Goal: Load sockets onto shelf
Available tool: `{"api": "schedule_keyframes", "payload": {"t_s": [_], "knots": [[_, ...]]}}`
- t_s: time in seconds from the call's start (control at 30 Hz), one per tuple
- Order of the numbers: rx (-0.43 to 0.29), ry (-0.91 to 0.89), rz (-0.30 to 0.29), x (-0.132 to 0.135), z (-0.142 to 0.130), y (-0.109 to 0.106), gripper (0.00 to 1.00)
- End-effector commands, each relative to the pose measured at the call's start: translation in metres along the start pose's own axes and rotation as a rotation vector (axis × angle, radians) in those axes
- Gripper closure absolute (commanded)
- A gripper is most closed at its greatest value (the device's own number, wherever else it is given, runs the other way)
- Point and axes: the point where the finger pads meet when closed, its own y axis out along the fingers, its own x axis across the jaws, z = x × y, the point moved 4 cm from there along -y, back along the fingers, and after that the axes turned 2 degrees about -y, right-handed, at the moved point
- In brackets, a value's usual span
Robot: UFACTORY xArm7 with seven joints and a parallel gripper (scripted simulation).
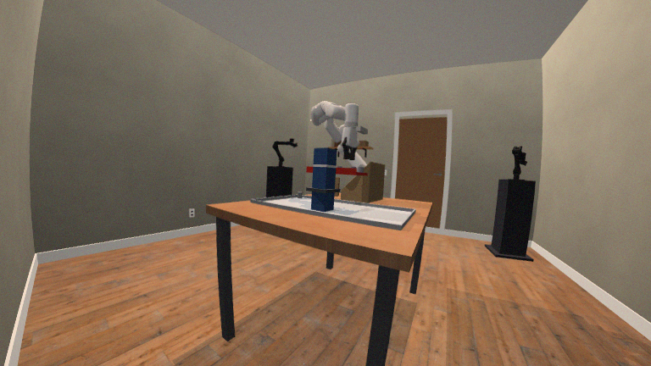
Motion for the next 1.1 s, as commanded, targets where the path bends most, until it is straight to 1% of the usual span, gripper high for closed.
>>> {"api": "schedule_keyframes", "payload": {"t_s": [0.0, 0.03, 0.07, 0.1, 0.17, 0.2, 0.23, 0.27, 0.3, 0.33, 0.4, 0.43, 0.47, 0.5, 0.57, 0.6, 0.73, 0.77, 0.8, 0.83, 0.87, 0.93, 0.97, 1.03, 1.07], "knots": [[0.009, -0.002, -0.002, -0.022, -0.006, -0.014, 0.00], [0.011, -0.002, -0.001, -0.042, -0.013, -0.023, 0.00], [0.011, -0.002, -0.001, -0.042, -0.013, -0.023, 0.00], [0.011, -0.003, -0.001, -0.065, -0.021, -0.030, 0.00], [0.011, -0.003, -0.001, -0.065, -0.021, -0.030, 0.00], [0.009, -0.002, -0.002, -0.085, -0.029, -0.035, 0.00], [0.009, -0.002, -0.002, -0.085, -0.029, -0.035, 0.00], [0.006, -0.001, -0.004, -0.100, -0.035, -0.037, 0.00], [0.006, -0.001, -0.004, -0.100, -0.035, -0.037, 0.00], [0.004, -0.001, -0.004, -0.107, -0.038, -0.038, 0.00], [0.003, -0.003, -0.008, -0.108, -0.039, -0.039, 0.00], [0.000, -0.016, -0.028, -0.111, -0.038, -0.046, 0.00], [-0.006, -0.047, -0.074, -0.116, -0.038, -0.060, 0.00], [-0.018, -0.093, -0.148, -0.126, -0.039, -0.083, 0.00], [-0.018, -0.093, -0.148, -0.126, -0.039, -0.083, 0.00], [-0.037, -0.149, -0.248, -0.141, -0.041, -0.111, 0.00], [-0.037, -0.149, -0.248, -0.141, -0.041, -0.111, 0.00], [-0.062, -0.207, -0.366, -0.160, -0.045, -0.142, 0.00], [-0.062, -0.207, -0.366, -0.160, -0.045, -0.142, 0.00], [-0.093, -0.258, -0.492, -0.176, -0.051, -0.164, 0.00], [-0.093, -0.258, -0.492, -0.180, -0.052, -0.169, 0.00], [-0.093, -0.258, -0.492, -0.182, -0.052, -0.171, 0.00], [-0.124, -0.297, -0.614, -0.203, -0.061, -0.195, 0.00], [-0.124, -0.297, -0.614, -0.203, -0.061, -0.196, 0.00], [-0.152, -0.321, -0.719, -0.223, -0.070, -0.215, 0.00]]}}
